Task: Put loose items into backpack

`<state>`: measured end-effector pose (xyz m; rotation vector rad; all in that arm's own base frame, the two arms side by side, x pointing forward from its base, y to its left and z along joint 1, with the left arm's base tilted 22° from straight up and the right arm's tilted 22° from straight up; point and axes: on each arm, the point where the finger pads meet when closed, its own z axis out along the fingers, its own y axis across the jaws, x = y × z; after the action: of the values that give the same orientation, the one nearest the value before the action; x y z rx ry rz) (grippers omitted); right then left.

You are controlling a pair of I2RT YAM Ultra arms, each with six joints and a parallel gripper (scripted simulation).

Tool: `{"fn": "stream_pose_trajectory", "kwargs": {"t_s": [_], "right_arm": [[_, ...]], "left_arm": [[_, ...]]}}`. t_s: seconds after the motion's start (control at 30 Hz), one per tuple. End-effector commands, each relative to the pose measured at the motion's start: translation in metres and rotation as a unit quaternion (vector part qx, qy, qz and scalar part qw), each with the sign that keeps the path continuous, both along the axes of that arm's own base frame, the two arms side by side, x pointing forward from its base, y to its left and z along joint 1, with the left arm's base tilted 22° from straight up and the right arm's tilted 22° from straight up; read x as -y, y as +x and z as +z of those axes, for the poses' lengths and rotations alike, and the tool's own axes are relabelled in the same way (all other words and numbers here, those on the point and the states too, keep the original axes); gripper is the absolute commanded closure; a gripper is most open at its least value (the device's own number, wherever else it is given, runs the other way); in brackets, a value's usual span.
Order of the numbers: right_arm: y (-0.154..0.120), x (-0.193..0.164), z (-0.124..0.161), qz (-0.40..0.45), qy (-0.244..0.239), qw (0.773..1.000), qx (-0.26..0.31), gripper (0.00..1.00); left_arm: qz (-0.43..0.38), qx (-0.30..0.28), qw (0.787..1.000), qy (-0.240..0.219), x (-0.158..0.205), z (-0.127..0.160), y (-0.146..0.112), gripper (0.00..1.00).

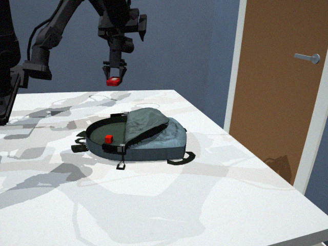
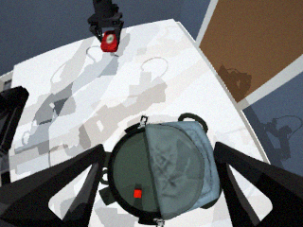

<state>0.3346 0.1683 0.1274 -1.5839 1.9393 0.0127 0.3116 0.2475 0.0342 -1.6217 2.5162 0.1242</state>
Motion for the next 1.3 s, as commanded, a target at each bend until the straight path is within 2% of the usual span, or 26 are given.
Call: {"fn": "stream_pose_trajectory", "kwargs": {"t_s": [0.0,0.07,0.13,0.23,0.33,0.5,0.63,0.7,0.8,0.87,1.07,1.27], "right_arm": [[-0.050,0.051,0.025,0.036,-0.026,0.998,-0.050,0.00],[-0.063,0.075,0.039,0.021,-0.027,0.998,-0.046,0.00],[-0.063,0.075,0.039,0.021,-0.027,0.998,-0.046,0.00],[-0.088,0.102,0.054,0.003,-0.029,0.999,-0.043,0.00],[-0.105,0.118,0.064,-0.014,-0.030,0.999,-0.036,0.00],[-0.119,0.132,0.073,-0.035,-0.032,0.999,-0.024,0.00],[-0.122,0.137,0.078,-0.047,-0.033,0.998,-0.014,0.00],[-0.122,0.137,0.078,-0.047,-0.033,0.998,-0.014,0.00],[-0.122,0.138,0.078,-0.050,-0.033,0.998,-0.012,0.00],[-0.122,0.138,0.079,-0.050,-0.033,0.998,-0.012,0.00],[-0.122,0.138,0.079,-0.050,-0.033,0.998,-0.012,0.00],[-0.122,0.138,0.079,-0.052,-0.032,0.998,-0.011,0.00]], "left_arm": [[0.043,0.030,0.999,0.000,0.049,-0.018,0.041,0.43],[0.044,0.038,0.998,-0.006,0.082,-0.027,0.057,0.43],[0.044,0.038,0.998,-0.006,0.082,-0.027,0.057,0.43],[0.058,0.055,0.997,-0.019,0.147,-0.045,0.079,0.43],[0.054,0.061,0.996,-0.030,0.194,-0.056,0.085,0.43],[0.063,0.075,0.994,-0.053,0.281,-0.078,0.084,0.43],[0.069,0.074,0.992,-0.072,0.347,-0.101,0.062,0.43],[0.069,0.074,0.992,-0.072,0.347,-0.101,0.062,0.43],[0.090,0.073,0.990,-0.084,0.393,-0.124,0.035,0.43],[0.102,0.062,0.990,-0.076,0.403,-0.138,0.015,0.43],[0.117,0.037,0.991,-0.054,0.414,-0.168,-0.028,0.43],[0.112,0.027,0.992,-0.044,0.416,-0.177,-0.043,0.43]]}}
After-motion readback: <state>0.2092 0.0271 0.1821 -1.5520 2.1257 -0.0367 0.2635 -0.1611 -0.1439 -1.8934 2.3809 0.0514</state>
